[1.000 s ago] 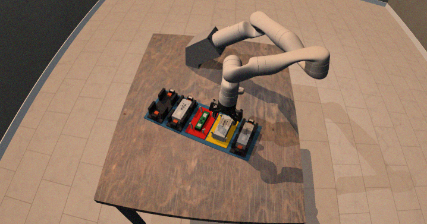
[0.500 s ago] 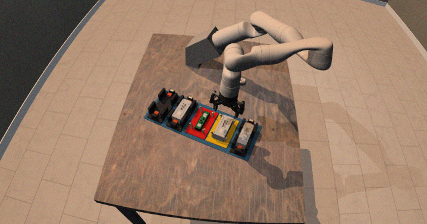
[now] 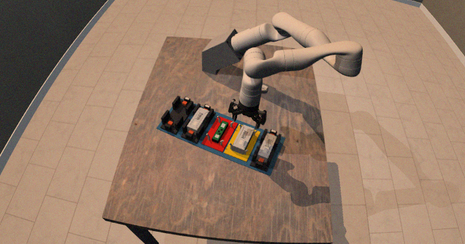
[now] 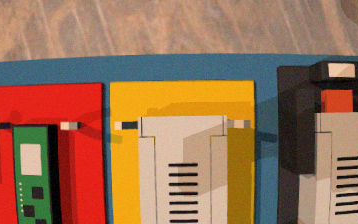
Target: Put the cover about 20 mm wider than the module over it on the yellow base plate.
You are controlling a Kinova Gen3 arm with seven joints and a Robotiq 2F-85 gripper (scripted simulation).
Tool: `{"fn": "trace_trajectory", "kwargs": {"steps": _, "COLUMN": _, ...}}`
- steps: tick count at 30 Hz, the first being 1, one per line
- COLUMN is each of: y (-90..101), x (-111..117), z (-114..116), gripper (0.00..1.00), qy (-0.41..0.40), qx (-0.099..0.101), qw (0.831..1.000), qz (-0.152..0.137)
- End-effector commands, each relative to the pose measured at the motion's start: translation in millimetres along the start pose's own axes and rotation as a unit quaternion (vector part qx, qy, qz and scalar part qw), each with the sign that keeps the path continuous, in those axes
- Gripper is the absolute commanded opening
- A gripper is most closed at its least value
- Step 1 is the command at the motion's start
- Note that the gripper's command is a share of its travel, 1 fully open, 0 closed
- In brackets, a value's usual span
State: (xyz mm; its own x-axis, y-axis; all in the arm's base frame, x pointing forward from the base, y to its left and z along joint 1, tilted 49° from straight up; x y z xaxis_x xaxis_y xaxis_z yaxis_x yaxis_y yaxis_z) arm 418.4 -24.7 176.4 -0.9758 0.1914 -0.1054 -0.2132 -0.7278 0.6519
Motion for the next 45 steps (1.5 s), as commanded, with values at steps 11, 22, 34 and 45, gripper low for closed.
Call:
{"fn": "trace_trajectory", "kwargs": {"steps": 11, "y": -3.1, "x": -0.3, "z": -0.1, "gripper": 1.0, "qy": 0.0, "qx": 0.0, "qw": 1.0, "qz": -0.001}}
{"fn": "trace_trajectory", "kwargs": {"steps": 22, "y": -6.7, "x": -0.3, "z": -0.1, "gripper": 1.0, "qy": 0.0, "qx": 0.0, "qw": 1.0, "qz": -0.001}}
{"fn": "trace_trajectory", "kwargs": {"steps": 34, "y": -6.7, "x": -0.3, "z": -0.1, "gripper": 1.0, "qy": 0.0, "qx": 0.0, "qw": 1.0, "qz": -0.001}}
{"fn": "trace_trajectory", "kwargs": {"steps": 45, "y": -6.7, "x": -0.3, "z": -0.1, "gripper": 1.0, "qy": 0.0, "qx": 0.0, "qw": 1.0, "qz": -0.001}}
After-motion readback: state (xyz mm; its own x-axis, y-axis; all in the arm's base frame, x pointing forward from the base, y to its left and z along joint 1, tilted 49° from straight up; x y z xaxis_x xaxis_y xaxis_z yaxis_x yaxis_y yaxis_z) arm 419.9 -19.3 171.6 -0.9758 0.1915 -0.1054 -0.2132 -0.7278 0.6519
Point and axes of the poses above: the point where the finger pads meet when closed, its own y axis back along the fingers, its own z axis across the jaws, x = y × z, the point moved 9 cm from there along y, back along the fingers, and after that the axes turned 10 degrees about y, right-handed, at the moved point
